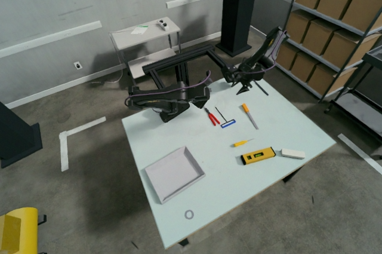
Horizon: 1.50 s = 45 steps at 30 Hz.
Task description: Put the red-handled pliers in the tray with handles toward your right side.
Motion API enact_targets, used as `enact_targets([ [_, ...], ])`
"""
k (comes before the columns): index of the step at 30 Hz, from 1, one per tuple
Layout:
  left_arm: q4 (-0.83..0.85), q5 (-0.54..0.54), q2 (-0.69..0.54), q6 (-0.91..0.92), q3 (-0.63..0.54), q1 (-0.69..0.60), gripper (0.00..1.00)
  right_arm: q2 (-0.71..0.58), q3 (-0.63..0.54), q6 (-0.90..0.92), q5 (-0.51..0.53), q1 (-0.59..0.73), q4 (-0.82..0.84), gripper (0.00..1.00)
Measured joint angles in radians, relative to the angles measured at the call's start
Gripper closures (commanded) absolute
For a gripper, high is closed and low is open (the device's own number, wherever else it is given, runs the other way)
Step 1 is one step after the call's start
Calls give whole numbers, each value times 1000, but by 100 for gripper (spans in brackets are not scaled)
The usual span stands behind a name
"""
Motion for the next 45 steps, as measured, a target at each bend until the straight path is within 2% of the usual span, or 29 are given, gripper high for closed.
enact_targets([
  [7, -34, 54, -102, 190, -24, 39, 35, 200, -61, 337, 78, 39, 149, 28],
  [15, -52, 87, -146, 294, -32, 55, 35, 393, -109, 697, 171, 83, 310, 28],
  [20, -56, 94, -152, 315, -35, 58, 35, 481, -129, 919, 232, 108, 402, 28],
  [31, -59, 97, -154, 325, -35, 58, 35, 770, -208, 1429, 364, 170, 630, 28],
  [37, -59, 97, -154, 325, -35, 58, 35, 874, -232, 1677, 432, 195, 742, 28],
  [45, -59, 98, -154, 325, -35, 58, 35, 1103, -299, 2041, 528, 246, 909, 28],
])
